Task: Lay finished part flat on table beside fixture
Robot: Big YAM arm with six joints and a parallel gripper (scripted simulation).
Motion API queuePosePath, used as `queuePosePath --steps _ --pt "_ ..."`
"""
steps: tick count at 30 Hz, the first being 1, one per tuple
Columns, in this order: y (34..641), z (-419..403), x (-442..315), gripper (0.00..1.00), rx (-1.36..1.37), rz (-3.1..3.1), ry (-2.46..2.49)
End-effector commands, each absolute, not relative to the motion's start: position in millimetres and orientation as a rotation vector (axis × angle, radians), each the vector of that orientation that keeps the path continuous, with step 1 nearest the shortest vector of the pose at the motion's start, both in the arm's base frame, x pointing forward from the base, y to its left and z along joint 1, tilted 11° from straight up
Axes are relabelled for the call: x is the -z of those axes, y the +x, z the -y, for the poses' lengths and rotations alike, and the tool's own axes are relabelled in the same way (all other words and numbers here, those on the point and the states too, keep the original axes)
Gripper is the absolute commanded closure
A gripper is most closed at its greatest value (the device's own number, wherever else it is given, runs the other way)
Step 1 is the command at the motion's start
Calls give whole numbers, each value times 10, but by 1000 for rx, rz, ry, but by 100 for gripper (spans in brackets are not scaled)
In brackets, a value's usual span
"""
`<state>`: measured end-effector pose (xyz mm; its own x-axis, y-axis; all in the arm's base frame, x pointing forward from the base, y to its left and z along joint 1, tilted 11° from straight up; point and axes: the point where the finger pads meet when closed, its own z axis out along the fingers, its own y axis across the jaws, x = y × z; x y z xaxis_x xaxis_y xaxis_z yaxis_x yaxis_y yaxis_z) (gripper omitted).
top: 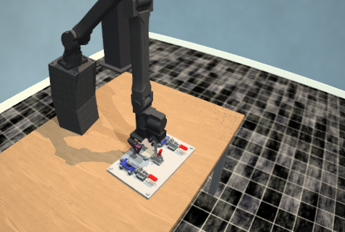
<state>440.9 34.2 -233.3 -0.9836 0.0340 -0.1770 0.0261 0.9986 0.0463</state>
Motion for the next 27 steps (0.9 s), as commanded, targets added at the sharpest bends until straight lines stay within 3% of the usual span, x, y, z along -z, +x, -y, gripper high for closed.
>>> queuePosePath --steps 1,27 --pt "4504 -405 2272 8 -69 -2937 35" --pt "4446 -400 2285 8 -68 -2945 35"
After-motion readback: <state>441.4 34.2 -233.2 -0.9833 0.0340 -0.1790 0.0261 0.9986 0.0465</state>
